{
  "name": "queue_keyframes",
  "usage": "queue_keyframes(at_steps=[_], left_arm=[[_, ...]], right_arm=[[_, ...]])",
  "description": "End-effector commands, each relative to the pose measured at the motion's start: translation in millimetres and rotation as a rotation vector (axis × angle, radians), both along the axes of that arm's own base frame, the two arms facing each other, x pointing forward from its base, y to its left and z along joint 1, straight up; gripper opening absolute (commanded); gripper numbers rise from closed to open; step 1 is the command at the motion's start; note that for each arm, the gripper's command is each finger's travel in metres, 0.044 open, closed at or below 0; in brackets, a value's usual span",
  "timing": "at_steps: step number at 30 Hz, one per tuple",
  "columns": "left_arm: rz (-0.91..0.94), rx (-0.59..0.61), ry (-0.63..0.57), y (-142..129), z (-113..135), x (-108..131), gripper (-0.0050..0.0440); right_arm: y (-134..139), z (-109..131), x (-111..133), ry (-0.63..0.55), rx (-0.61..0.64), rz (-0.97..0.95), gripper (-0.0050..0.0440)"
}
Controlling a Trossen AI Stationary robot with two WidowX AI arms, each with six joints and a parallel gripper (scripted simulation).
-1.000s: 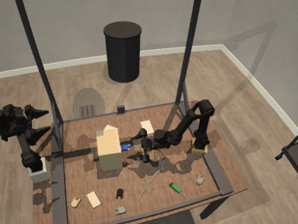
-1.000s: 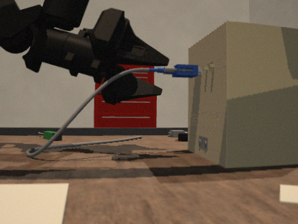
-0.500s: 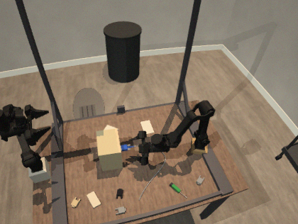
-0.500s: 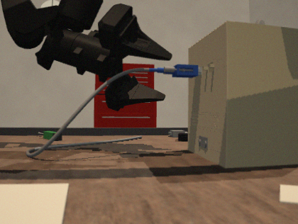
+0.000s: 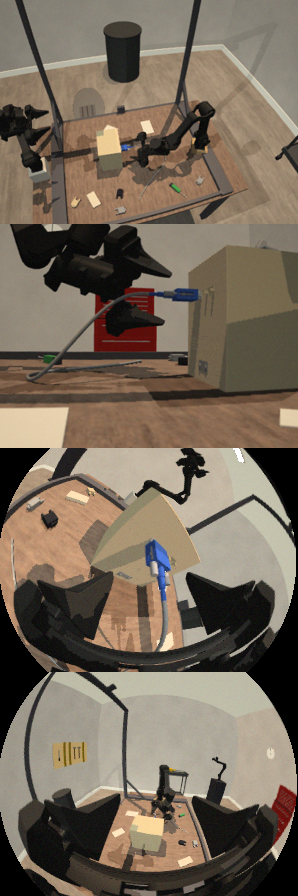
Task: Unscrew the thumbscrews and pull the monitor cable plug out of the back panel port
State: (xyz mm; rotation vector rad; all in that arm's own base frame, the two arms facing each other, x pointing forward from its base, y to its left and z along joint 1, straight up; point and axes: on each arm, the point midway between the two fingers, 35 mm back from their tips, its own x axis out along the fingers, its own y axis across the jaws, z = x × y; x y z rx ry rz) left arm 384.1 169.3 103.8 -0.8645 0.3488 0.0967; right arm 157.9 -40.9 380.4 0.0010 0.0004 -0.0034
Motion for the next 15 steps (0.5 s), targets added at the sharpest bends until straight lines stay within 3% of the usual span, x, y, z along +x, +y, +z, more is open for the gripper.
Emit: queue_keyframes(at_steps=[1,15], left_arm=[[-0.006,-0.035,-0.022,5.6,13.4,2.3,0.044],[-0.018,-0.123,-0.014,9.7,17.2,0.1,0.044]], right_arm=[[1.5,3.3,-0.3,-0.002,-0.007,0.003,0.044],[1.5,3.3,-0.3,-0.002,-0.007,0.003,0.044]])
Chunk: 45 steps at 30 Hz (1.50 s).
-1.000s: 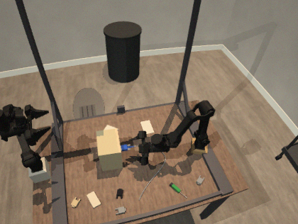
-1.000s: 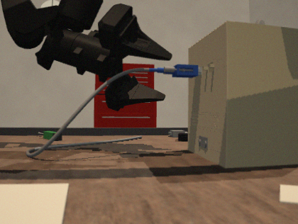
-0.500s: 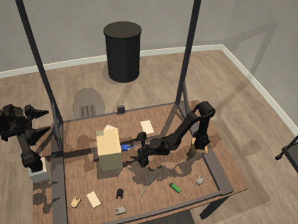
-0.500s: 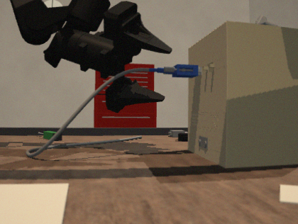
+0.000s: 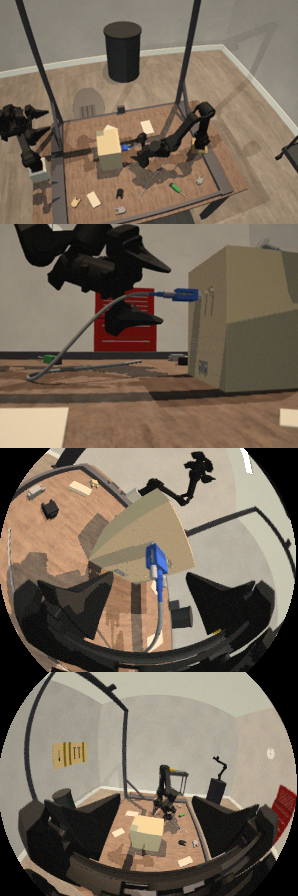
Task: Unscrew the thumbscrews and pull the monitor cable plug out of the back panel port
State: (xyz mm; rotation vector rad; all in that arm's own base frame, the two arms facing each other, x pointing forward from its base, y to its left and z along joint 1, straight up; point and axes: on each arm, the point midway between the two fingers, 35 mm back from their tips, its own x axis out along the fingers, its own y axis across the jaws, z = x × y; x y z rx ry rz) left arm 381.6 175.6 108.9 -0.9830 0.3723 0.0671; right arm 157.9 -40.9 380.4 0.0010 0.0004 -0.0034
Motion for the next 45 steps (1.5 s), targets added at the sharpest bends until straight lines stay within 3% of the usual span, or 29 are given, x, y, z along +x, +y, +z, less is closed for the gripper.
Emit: queue_keyframes(at_steps=[1,16,29,31,36,45], left_arm=[[-0.003,-0.004,-0.023,3.6,12.2,2.5,0.044],[-0.005,-0.019,-0.022,4.2,12.9,2.1,0.044],[-0.005,-0.019,-0.022,4.2,12.9,2.1,0.0128],[-0.005,-0.019,-0.022,4.2,12.9,2.1,0.0128],[-0.005,-0.019,-0.022,4.2,12.9,2.1,0.0008],[-0.005,-0.025,-0.024,4.3,12.8,2.1,0.0]], right_arm=[[1.5,3.3,-0.3,-0.002,-0.007,0.003,0.044],[1.5,3.3,-0.3,-0.002,-0.007,0.003,0.044],[1.5,3.3,-0.3,-0.002,-0.007,0.003,0.044],[1.5,3.3,-0.3,-0.002,-0.007,0.003,0.044],[1.5,3.3,-0.3,-0.002,-0.007,0.003,0.044],[1.5,3.3,-0.3,-0.002,-0.007,0.003,0.044]])
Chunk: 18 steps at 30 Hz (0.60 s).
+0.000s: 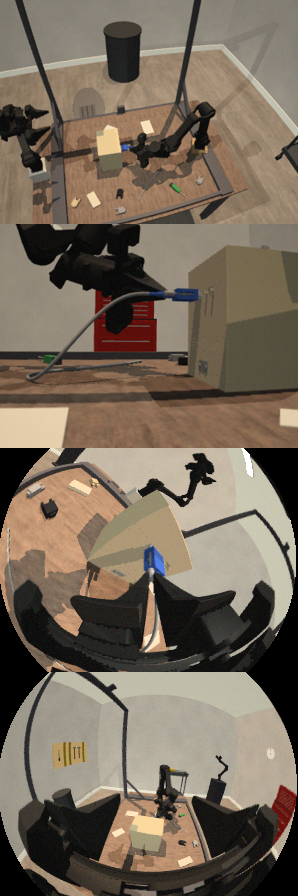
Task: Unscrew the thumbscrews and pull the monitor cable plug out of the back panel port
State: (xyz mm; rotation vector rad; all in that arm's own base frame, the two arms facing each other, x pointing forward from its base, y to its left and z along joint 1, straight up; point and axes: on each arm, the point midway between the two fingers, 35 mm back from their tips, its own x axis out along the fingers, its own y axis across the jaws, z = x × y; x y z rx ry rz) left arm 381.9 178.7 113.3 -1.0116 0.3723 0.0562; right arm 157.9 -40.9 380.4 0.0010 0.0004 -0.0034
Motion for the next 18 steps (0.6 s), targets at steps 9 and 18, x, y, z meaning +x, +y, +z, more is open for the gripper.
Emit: queue_keyframes(at_steps=[9,18], left_arm=[[-0.003,-0.08,-0.055,2.0,6.6,1.5,0.0],[-0.004,-0.15,-0.082,2.6,5.0,1.0,0.0]], right_arm=[[1.5,3.3,-0.3,-0.002,-0.007,0.003,0.044],[1.5,3.3,-0.3,-0.002,-0.007,0.003,0.044]])
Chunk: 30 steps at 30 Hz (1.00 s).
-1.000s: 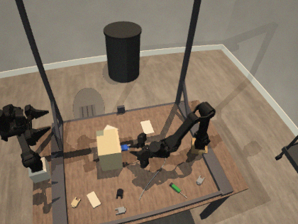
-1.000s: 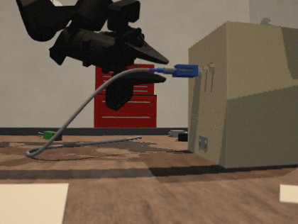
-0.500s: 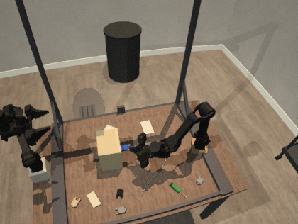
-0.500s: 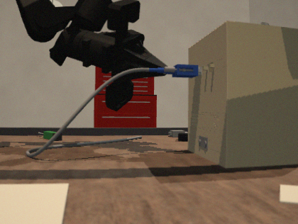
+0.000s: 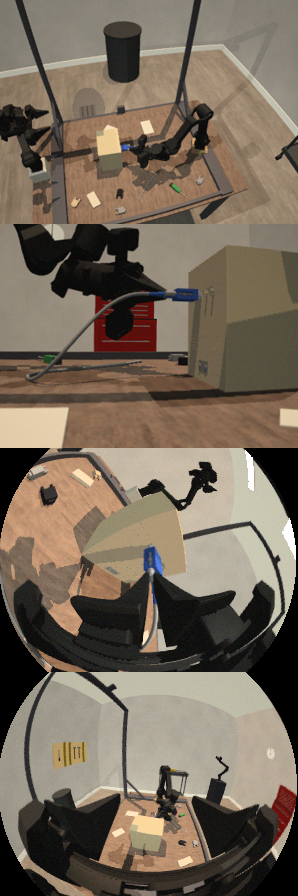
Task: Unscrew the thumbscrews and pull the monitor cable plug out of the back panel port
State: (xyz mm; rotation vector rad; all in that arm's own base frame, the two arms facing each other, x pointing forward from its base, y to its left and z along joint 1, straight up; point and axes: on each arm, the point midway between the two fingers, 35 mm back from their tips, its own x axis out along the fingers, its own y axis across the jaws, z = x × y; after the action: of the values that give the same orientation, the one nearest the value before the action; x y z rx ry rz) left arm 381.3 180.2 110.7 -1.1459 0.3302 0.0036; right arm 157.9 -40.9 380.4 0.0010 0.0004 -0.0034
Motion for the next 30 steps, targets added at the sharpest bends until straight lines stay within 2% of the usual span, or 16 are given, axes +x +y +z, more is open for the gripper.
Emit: queue_keyframes(at_steps=[1,30], left_arm=[[-0.003,-0.013,-0.029,1.1,7.6,1.5,0.0],[-0.004,-0.269,-0.133,2.7,1.6,1.0,0.0]], right_arm=[[1.5,3.3,-0.3,-0.002,-0.007,0.003,0.044],[1.5,3.3,-0.3,-0.002,-0.007,0.003,0.044]])
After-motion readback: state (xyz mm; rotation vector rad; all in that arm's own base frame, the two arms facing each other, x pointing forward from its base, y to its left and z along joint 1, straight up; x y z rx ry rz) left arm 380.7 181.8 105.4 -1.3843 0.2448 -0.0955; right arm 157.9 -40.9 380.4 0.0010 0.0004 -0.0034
